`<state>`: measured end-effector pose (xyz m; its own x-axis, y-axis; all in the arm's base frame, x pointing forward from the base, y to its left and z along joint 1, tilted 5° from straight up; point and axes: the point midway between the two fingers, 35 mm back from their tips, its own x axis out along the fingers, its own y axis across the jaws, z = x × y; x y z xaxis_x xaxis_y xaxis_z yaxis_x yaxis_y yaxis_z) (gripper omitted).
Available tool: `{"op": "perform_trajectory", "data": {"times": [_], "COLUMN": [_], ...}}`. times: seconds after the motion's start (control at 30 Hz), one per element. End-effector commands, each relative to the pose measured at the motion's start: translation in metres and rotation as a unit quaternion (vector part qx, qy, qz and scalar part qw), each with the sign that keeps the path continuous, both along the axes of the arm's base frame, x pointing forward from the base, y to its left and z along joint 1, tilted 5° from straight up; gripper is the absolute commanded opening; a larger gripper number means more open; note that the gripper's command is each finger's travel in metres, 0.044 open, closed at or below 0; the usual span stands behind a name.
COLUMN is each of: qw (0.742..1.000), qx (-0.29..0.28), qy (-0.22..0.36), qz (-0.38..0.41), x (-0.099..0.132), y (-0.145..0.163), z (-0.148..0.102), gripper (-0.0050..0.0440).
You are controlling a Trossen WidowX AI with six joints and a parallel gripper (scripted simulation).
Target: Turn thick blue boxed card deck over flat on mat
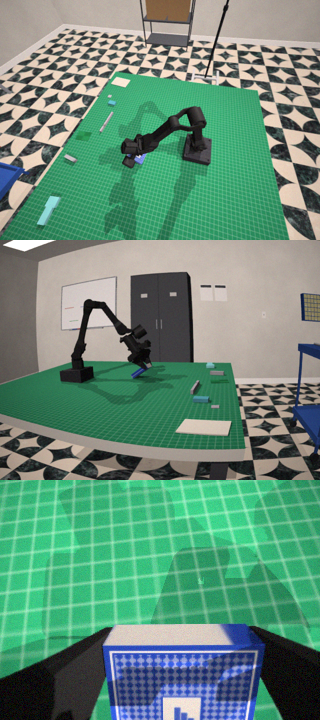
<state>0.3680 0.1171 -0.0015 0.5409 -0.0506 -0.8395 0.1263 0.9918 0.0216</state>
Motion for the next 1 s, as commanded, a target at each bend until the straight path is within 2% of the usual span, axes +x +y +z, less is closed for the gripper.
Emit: {"op": "perform_trajectory", "data": {"times": [0.0,0.17,0.47,0.63,0.73,0.97], "qw": [1.0,0.997,0.996,0.99,0.99,0.989], "qx": [0.004,-0.002,-0.003,-0.012,-0.01,-0.012], "qy": [-0.028,-0.078,-0.085,-0.138,-0.141,-0.146], "qz": [-0.001,-0.002,-0.003,-0.002,-0.004,-0.004], "x": [0.001,-0.004,-0.01,-0.014,-0.021,-0.022], "y": [0.002,0.002,0.003,0.003,0.004,0.004], "z": [0.011,0.015,0.018,0.019,0.023,0.023], "gripper": [0.0365,0.0365,0.0365,0.0365,0.0365,0.0365]}}
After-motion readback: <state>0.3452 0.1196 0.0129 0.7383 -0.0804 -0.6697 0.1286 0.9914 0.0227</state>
